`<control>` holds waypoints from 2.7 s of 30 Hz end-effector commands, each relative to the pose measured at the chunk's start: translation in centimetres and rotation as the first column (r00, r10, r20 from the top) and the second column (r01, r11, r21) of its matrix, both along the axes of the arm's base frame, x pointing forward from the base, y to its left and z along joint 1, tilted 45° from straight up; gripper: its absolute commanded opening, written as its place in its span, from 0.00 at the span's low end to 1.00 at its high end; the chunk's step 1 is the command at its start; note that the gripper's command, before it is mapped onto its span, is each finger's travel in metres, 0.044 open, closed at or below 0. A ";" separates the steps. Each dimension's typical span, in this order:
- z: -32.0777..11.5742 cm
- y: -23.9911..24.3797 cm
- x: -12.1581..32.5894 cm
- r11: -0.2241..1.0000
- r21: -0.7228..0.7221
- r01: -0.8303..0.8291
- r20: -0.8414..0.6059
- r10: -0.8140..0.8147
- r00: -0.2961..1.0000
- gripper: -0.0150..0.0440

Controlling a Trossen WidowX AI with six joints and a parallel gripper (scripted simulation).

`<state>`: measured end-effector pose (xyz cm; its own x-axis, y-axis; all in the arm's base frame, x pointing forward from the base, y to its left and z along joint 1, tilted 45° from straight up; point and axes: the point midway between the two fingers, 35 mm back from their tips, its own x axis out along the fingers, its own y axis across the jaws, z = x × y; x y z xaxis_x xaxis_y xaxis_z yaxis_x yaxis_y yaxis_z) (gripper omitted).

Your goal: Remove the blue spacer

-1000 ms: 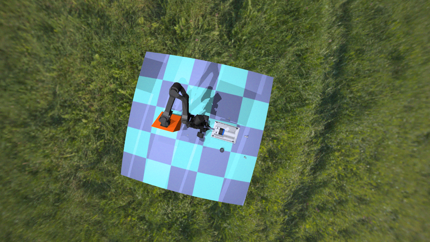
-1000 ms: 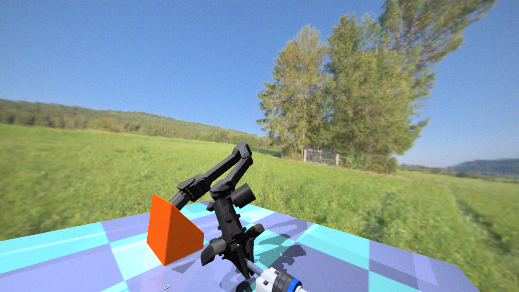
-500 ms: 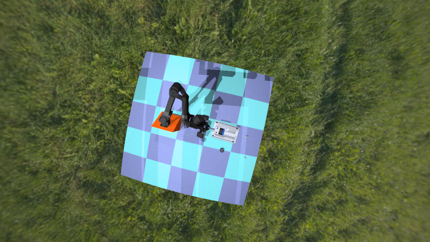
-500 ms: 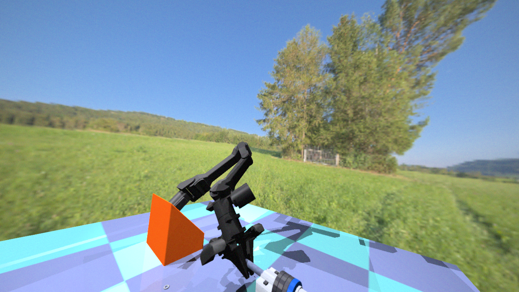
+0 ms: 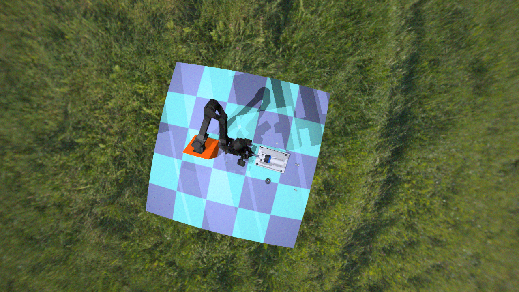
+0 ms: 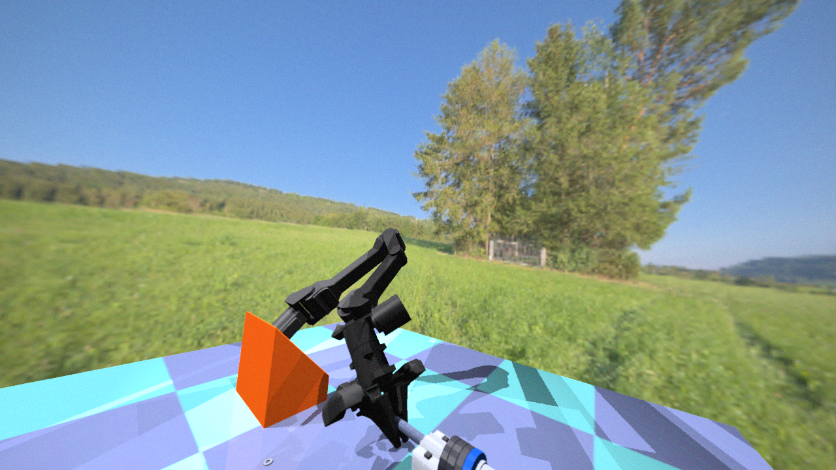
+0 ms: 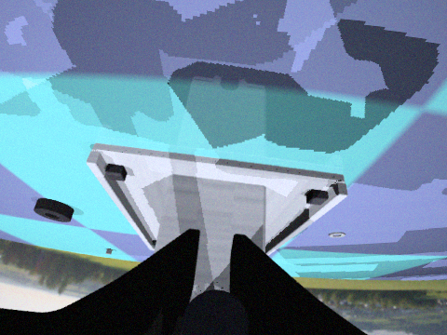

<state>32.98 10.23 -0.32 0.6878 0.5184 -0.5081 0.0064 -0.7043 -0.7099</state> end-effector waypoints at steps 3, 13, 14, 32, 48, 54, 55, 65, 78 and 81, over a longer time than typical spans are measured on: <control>0.0 0.0 -0.2 1.000 0.004 0.002 -0.005 -0.002 1.000 0.25; 0.0 0.0 -0.3 1.000 0.004 0.002 -0.005 -0.002 1.000 0.25; 0.0 0.0 -0.3 1.000 0.004 0.002 -0.005 -0.002 1.000 0.25; 0.0 0.0 -0.5 1.000 0.004 0.002 -0.005 -0.002 1.000 0.25; 0.0 0.0 -0.7 1.000 0.003 0.002 -0.005 -0.002 1.000 0.25; 0.0 0.0 -0.8 1.000 0.003 0.002 -0.005 -0.002 1.000 0.25; 0.0 0.0 -0.8 1.000 0.003 0.002 -0.005 -0.002 1.000 0.25; 0.0 0.0 -0.9 1.000 0.003 0.002 -0.005 -0.002 1.000 0.25; 0.0 0.0 -1.1 1.000 0.003 0.002 -0.005 -0.002 1.000 0.25; 0.0 0.0 -1.1 1.000 0.003 0.002 -0.005 -0.002 1.000 0.25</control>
